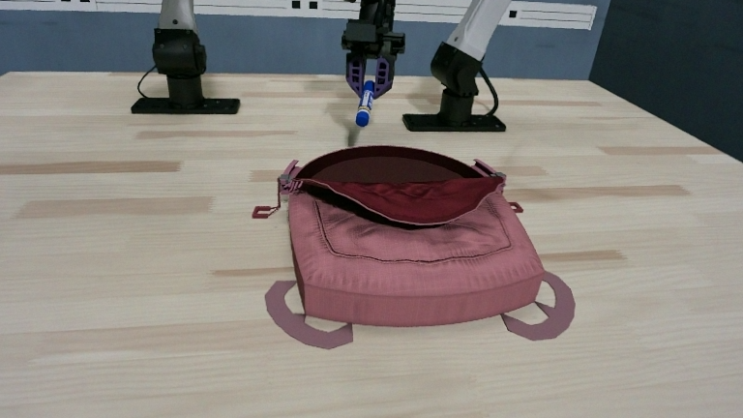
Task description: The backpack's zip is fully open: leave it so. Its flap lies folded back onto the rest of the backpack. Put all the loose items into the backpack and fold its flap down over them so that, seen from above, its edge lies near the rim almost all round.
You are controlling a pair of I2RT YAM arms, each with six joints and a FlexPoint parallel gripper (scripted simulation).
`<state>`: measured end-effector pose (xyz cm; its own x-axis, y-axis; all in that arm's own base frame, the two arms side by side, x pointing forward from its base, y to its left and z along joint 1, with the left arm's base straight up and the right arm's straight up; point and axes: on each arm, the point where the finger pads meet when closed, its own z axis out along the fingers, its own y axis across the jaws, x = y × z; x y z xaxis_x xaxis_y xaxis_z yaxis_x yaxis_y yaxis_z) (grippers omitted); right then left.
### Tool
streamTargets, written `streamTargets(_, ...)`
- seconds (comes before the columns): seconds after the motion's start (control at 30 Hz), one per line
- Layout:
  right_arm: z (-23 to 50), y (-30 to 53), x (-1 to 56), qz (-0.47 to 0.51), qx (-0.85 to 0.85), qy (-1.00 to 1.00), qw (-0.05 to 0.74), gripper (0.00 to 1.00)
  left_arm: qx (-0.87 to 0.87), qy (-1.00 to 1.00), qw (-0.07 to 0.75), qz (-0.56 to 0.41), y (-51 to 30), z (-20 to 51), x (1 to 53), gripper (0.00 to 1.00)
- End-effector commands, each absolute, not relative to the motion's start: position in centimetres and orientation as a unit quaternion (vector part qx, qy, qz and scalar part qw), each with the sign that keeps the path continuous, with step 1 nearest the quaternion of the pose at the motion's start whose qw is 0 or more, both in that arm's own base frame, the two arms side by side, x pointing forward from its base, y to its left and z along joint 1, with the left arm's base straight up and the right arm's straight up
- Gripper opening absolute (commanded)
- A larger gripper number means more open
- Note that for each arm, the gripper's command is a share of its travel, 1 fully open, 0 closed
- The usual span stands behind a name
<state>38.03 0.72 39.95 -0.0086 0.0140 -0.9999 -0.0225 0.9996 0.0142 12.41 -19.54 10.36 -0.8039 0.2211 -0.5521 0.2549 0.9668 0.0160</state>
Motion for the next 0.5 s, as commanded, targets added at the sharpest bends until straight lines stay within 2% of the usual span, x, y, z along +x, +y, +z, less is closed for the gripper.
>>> streamTargets(0.0, 40.53, 0.74, 37.87, 0.013, -0.004, 0.705, 0.709, 0.9, 0.115, 0.945, 0.301, -0.054, -21.13, 11.55, 12.74, 0.13)
streamTargets(0.47, 40.53, 0.74, 37.87, 0.013, -0.004, 0.705, 0.709, 0.9, 0.119, 0.947, 0.295, -0.044, -20.75, 11.17, 12.56, 0.13)
